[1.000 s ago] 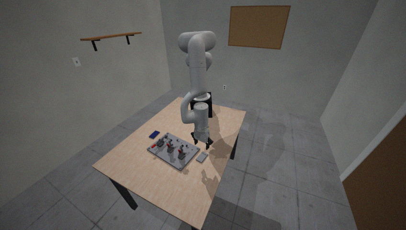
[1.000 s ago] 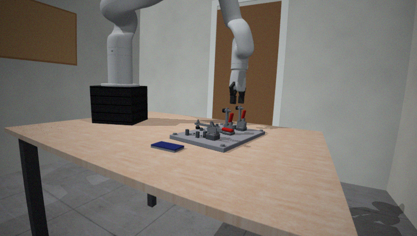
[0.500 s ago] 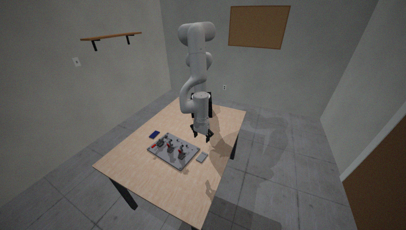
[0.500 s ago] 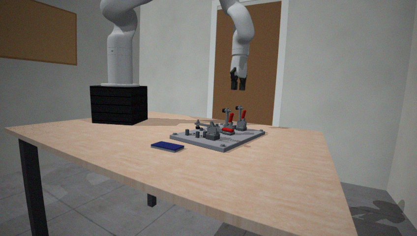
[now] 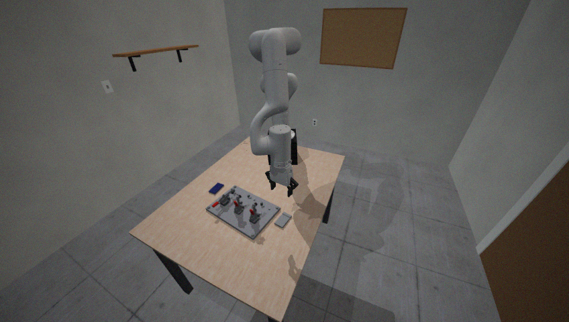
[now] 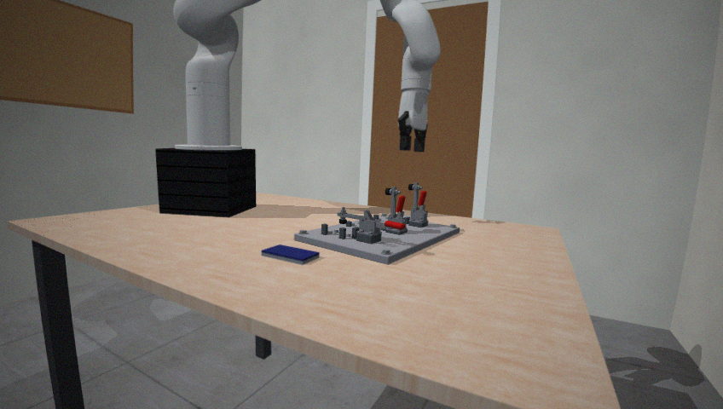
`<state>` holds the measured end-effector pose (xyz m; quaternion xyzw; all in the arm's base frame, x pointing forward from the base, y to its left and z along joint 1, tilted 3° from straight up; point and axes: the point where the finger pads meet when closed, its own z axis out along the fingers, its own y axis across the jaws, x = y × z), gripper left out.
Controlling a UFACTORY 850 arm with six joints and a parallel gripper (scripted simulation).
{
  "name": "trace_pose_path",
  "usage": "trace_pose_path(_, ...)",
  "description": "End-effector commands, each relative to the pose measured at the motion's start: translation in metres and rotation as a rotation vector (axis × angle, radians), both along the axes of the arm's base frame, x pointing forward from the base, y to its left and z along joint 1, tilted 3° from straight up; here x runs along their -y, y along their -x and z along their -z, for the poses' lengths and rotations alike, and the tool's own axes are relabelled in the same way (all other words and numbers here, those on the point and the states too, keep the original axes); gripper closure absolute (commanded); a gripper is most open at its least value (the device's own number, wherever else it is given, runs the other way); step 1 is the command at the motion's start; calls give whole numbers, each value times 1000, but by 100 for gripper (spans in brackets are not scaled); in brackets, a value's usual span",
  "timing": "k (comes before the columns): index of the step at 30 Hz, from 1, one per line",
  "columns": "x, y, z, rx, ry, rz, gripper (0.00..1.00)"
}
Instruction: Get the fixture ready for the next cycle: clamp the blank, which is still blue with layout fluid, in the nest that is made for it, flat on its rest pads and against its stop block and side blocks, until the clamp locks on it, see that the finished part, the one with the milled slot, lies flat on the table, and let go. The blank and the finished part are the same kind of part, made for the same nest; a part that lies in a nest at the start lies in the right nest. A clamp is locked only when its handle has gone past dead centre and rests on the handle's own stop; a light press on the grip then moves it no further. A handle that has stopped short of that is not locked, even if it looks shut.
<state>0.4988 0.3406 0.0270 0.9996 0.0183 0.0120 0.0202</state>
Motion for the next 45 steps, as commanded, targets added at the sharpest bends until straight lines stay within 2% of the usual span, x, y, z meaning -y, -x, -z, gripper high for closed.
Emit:
trace_pose_path(1,18,-2,-2,1,-1,1,1)
trace_pose_path(4,45,-3,-3,1,-1,1,1)
trace_pose_path(6,45,-3,-3,1,-1,1,1)
trace_pose_path(10,99,-6,-5,1,-1,1,1)
trace_pose_path(11,99,-6,-5,1,-1,1,1)
trace_pose_path(13,129,-8,-6,1,-1,1,1)
trace_pose_path(14,129,-8,-6,1,-1,1,1)
trace_pose_path(16,162,-10,-7,1,-1,1,1)
trace_pose_path(17,162,-10,-7,1,-1,1,1)
trace_pose_path(19,196,-12,-9,1,-1,1,1)
trace_pose_path(20,196,-12,-9,1,-1,1,1)
trace_pose_path(21,213,-13,-10,1,-1,1,1)
trace_pose_path(23,213,-13,-10,1,-1,1,1)
trace_pose_path(26,265,-16,-12,1,-1,1,1)
trace_pose_path(27,265,-16,-12,1,-1,1,1)
trace_pose_path(29,297,-18,-13,1,-1,1,1)
trace_pose_path(30,297,-18,-13,1,-1,1,1)
trace_pose_path(32,328,-20,-14,1,-1,1,1)
trace_pose_path(33,328,-20,-14,1,-1,1,1)
trace_pose_path(36,369,-22,-16,1,-1,1,1)
trace_pose_path(37,369,-22,-16,1,-1,1,1)
trace_pose_path(38,382,-23,-16,1,-1,1,1)
trace_pose_path(40,382,-23,-16,1,-1,1,1)
trace_pose_path(45,434,-26,-19,1,-1,1,1)
